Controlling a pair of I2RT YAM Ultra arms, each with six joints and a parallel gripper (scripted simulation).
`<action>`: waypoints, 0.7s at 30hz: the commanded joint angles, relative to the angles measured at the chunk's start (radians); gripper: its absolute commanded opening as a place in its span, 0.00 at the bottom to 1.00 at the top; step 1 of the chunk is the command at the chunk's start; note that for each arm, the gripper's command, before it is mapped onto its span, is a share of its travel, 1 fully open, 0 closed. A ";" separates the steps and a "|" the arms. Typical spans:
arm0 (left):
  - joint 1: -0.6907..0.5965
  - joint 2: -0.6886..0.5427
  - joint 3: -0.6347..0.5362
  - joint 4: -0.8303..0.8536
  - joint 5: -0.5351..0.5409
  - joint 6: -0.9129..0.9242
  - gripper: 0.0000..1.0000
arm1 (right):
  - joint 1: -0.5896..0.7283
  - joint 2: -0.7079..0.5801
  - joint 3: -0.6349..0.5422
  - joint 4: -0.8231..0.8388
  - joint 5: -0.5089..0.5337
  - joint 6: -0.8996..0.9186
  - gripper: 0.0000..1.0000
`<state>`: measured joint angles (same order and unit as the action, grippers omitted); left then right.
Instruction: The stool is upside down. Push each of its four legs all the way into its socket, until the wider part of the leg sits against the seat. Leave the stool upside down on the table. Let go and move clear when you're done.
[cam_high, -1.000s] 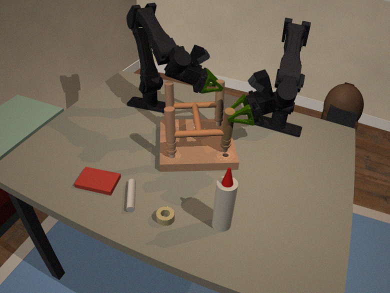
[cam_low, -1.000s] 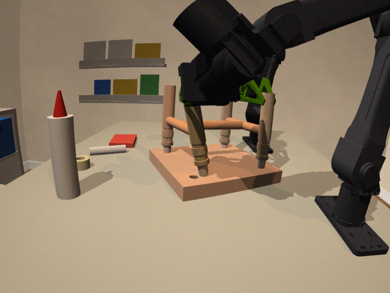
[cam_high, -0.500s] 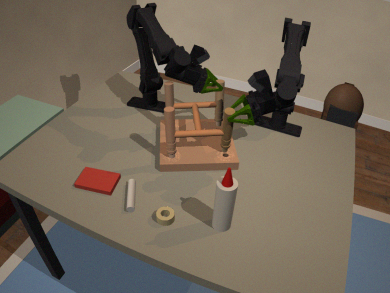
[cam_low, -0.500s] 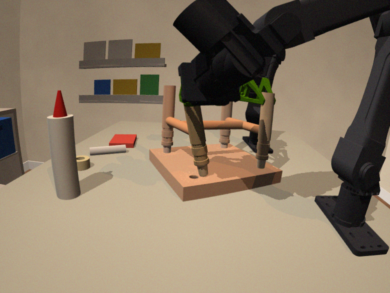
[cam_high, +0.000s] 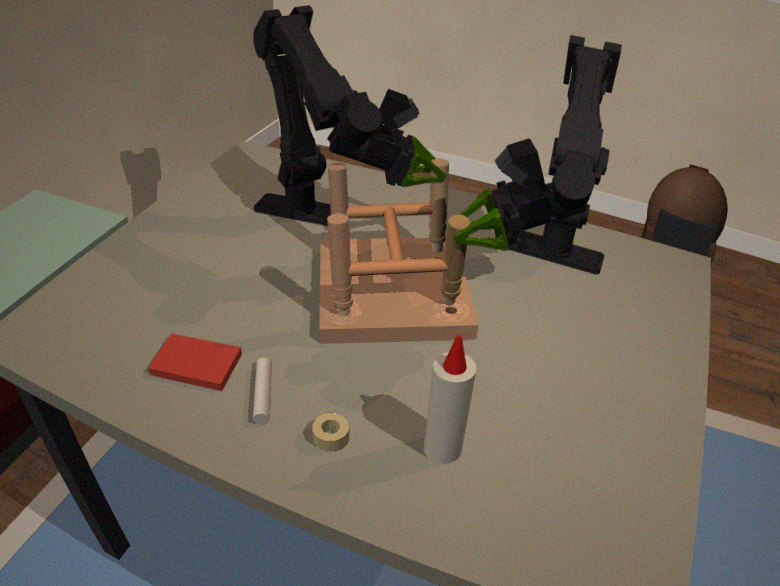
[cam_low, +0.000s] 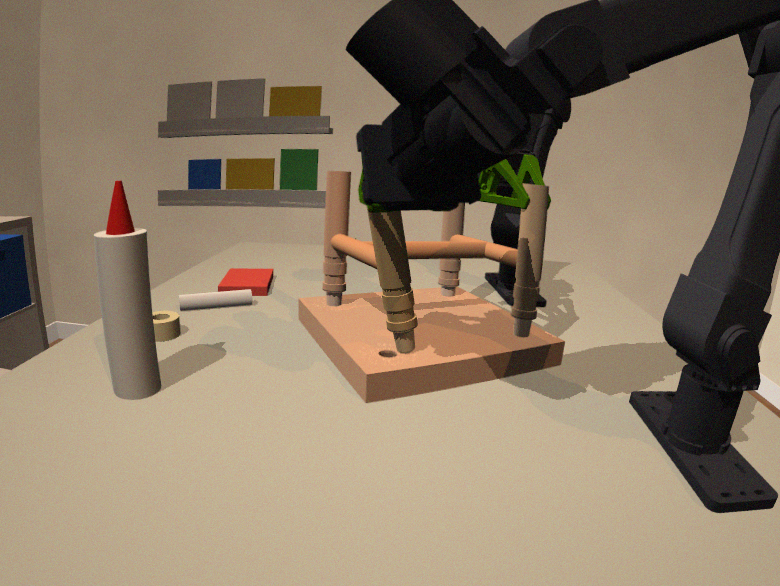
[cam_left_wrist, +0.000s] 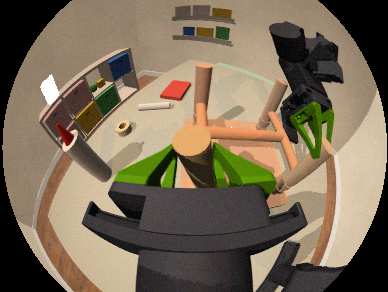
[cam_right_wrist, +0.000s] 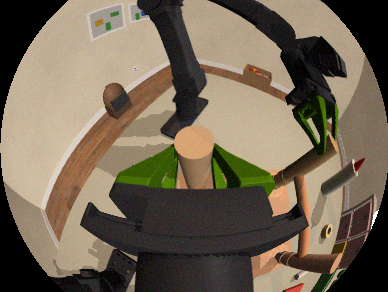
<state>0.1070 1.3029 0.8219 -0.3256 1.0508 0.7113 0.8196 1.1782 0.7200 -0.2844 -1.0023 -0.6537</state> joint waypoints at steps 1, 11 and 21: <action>-0.037 -0.031 -0.045 -0.091 0.143 -0.010 0.28 | -0.059 0.002 0.060 0.099 0.141 -0.013 0.28; -0.037 -0.038 -0.058 -0.087 0.152 -0.013 0.28 | -0.059 0.003 0.059 0.111 0.149 -0.008 0.28; -0.035 -0.042 -0.067 -0.077 0.152 -0.020 0.28 | -0.056 0.005 0.057 0.113 0.149 -0.008 0.28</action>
<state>0.1059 1.2922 0.8017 -0.2905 1.0637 0.7036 0.8162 1.1782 0.7216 -0.2874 -1.0061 -0.6544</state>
